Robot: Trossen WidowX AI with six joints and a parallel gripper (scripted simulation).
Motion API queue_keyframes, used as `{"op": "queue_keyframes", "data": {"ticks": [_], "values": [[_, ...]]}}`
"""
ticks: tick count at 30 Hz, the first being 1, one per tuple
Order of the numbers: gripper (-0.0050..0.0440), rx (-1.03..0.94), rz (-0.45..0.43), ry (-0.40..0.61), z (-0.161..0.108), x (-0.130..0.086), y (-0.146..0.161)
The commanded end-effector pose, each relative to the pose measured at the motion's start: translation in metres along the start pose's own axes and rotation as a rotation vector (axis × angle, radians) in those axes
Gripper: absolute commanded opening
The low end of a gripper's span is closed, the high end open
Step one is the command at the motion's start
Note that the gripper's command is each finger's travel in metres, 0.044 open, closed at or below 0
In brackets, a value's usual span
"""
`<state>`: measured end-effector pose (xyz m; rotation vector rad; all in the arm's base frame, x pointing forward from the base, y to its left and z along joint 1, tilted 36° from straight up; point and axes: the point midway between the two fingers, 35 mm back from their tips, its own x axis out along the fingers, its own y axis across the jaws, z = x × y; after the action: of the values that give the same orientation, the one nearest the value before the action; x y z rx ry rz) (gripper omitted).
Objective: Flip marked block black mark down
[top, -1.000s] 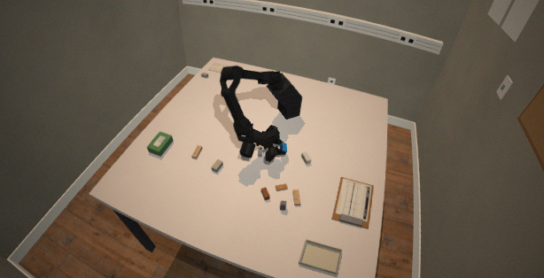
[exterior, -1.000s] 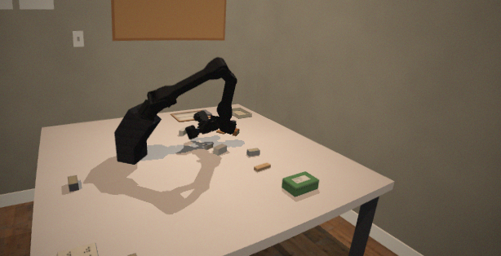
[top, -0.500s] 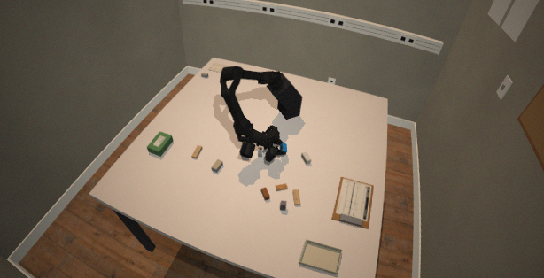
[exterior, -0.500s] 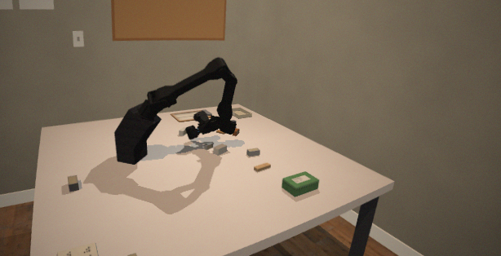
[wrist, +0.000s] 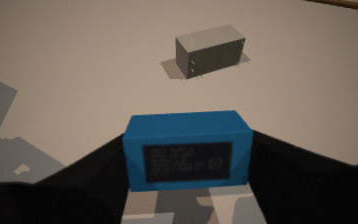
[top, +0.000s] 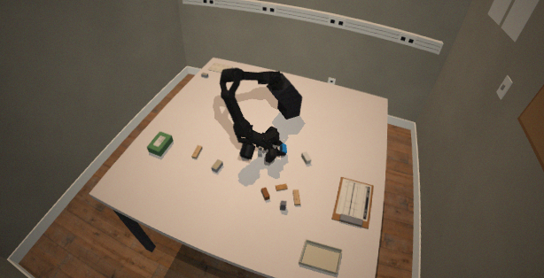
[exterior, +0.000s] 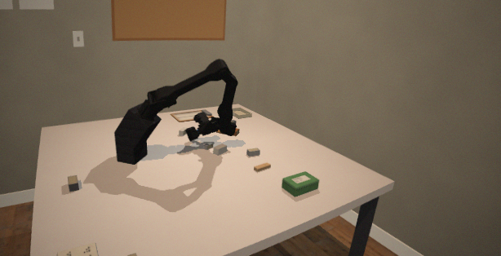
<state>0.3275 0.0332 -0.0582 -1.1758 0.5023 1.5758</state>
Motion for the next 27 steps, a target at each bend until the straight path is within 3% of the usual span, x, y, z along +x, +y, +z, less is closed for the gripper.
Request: {"op": "queue_keyframes", "data": {"ticks": [1, 27], "values": [[-0.0050, -0.006, -0.002, 0.005, -0.004, 0.001, -0.001], [-0.0050, -0.005, -0.001, 0.004, -0.020, 0.011, -0.001]]}}
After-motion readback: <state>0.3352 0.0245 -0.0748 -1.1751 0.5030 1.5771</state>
